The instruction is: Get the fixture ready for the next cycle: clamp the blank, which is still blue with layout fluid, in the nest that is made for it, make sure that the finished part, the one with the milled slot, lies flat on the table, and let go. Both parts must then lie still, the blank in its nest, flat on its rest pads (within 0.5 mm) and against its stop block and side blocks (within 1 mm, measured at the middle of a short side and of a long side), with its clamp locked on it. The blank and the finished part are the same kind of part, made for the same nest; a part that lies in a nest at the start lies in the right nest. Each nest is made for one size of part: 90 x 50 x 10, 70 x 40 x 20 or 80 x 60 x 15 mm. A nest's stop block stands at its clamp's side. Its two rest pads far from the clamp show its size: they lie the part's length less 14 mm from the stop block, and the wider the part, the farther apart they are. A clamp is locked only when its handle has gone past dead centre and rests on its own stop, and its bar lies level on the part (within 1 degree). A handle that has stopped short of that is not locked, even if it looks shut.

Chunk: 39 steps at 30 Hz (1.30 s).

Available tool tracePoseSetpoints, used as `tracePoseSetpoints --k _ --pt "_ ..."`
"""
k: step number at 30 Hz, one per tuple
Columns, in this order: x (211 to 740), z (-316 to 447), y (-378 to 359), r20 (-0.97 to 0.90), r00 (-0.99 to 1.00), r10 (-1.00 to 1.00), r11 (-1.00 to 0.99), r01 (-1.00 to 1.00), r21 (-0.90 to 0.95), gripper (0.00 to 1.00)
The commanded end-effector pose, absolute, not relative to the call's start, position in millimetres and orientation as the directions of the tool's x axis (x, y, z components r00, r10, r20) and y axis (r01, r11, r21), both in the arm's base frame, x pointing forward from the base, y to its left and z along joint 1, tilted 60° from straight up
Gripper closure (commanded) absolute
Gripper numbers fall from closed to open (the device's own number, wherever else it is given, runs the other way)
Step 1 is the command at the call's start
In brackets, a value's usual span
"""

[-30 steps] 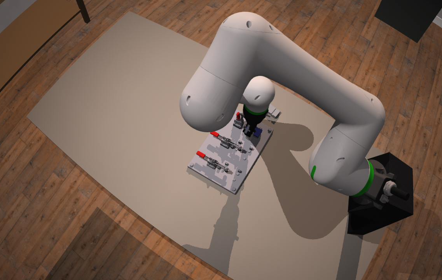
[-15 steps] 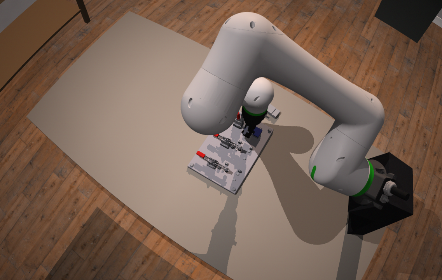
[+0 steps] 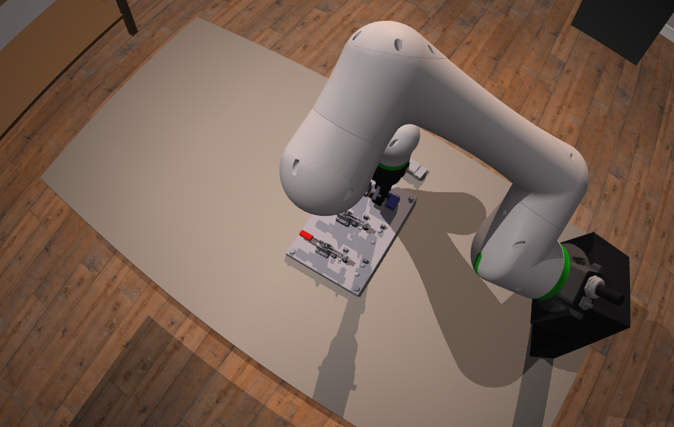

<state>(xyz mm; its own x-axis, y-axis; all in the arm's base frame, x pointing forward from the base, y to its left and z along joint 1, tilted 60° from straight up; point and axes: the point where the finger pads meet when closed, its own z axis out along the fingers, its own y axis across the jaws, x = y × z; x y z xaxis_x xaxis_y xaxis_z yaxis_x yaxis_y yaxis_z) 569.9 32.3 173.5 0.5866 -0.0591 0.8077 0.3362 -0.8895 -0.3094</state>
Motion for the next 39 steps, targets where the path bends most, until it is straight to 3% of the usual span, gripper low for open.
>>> tracePoseSetpoints --k 1,4,5,11,21,39 --pt "570.0 173.6 32.0 0.808 0.587 -0.059 -0.890 0.336 -0.309 1.00" --pt "570.0 173.6 32.0 0.808 0.587 -0.059 -0.890 0.336 -0.309 1.00" --pt "569.8 173.7 32.0 0.808 0.587 -0.059 -0.890 0.336 -0.309 0.72" --pt "558.6 181.3 25.1 0.808 0.587 -0.059 -0.890 0.336 -0.309 0.72" --pt "485.0 231.5 -20.2 0.808 0.587 -0.059 -0.890 0.336 -0.309 0.72" --pt "495.9 220.8 -58.2 0.808 0.587 -0.059 -0.890 0.336 -0.309 0.72"
